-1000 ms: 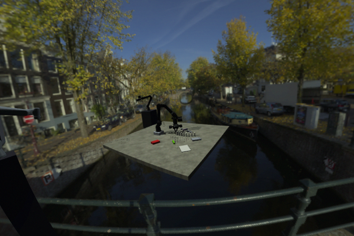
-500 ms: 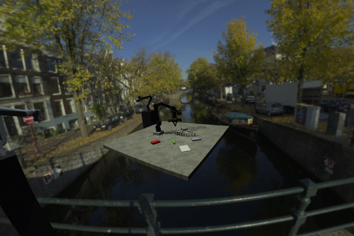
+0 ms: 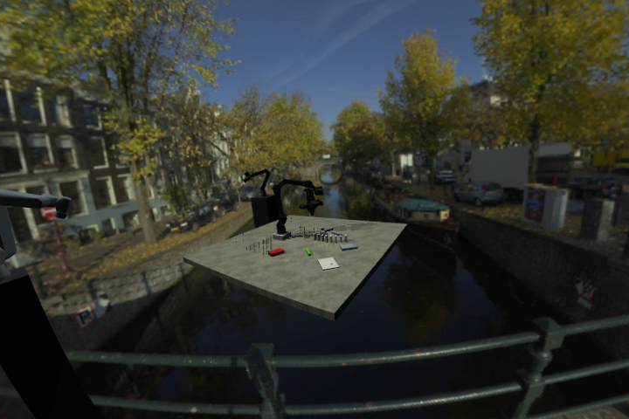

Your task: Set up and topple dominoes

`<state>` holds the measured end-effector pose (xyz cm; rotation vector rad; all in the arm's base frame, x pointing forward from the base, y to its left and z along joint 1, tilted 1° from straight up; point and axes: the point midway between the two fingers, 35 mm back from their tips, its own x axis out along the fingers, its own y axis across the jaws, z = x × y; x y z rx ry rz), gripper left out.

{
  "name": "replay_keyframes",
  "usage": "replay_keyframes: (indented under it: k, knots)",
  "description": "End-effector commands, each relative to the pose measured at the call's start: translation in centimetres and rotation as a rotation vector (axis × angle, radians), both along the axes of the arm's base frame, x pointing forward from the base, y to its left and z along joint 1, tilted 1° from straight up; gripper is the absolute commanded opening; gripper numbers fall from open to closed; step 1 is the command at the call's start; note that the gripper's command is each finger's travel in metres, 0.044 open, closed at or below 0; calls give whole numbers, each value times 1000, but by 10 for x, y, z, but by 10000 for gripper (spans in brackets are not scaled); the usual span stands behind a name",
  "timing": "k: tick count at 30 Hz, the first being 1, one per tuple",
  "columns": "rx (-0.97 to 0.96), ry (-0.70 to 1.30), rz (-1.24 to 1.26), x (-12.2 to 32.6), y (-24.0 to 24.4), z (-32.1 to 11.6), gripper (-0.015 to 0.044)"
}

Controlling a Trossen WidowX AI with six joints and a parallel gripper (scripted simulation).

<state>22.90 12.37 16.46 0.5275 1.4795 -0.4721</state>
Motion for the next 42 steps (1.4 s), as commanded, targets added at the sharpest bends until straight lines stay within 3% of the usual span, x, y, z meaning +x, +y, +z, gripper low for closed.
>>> replay_keyframes:
  k: [1,12,42]
  knots:
    - [-21,2,391,6,23,-2,28]
    - [-29,-14,471,9,28,-4,28]
    - [-292,-624,745,75,93,-61,28]
